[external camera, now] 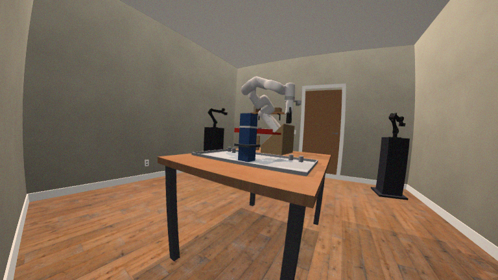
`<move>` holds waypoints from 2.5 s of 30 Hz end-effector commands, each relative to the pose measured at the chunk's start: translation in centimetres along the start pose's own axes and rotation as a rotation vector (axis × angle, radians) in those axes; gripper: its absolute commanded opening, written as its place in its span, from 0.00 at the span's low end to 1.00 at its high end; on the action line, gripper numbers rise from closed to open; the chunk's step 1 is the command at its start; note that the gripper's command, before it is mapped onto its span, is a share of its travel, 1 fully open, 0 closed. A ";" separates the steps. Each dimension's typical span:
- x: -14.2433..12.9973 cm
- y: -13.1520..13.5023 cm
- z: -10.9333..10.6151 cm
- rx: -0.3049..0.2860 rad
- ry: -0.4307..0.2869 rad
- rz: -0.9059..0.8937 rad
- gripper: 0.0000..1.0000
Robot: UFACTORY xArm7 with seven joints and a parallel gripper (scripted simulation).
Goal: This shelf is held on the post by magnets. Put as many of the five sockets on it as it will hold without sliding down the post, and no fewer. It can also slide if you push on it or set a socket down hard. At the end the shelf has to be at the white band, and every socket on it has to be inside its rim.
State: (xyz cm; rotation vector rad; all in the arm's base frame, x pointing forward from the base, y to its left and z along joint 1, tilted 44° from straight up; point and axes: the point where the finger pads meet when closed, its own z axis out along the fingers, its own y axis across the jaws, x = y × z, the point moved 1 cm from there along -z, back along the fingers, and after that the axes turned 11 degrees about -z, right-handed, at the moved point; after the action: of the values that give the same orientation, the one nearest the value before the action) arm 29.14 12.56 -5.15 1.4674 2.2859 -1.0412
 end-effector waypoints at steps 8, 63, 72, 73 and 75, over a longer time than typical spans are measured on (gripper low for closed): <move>5.5 1.8 1.9 0.011 -0.004 -0.158 0.61; 0.9 7.2 16.8 0.010 -0.003 -0.159 0.61; 0.9 7.2 18.9 0.010 -0.003 -0.159 0.61; 0.9 7.2 19.1 0.010 -0.003 -0.159 0.61; 0.9 7.2 19.4 0.010 -0.003 -0.159 0.61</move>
State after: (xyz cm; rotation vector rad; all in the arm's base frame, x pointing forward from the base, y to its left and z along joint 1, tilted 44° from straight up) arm 31.45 2.12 -22.32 1.3044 2.4298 -1.1067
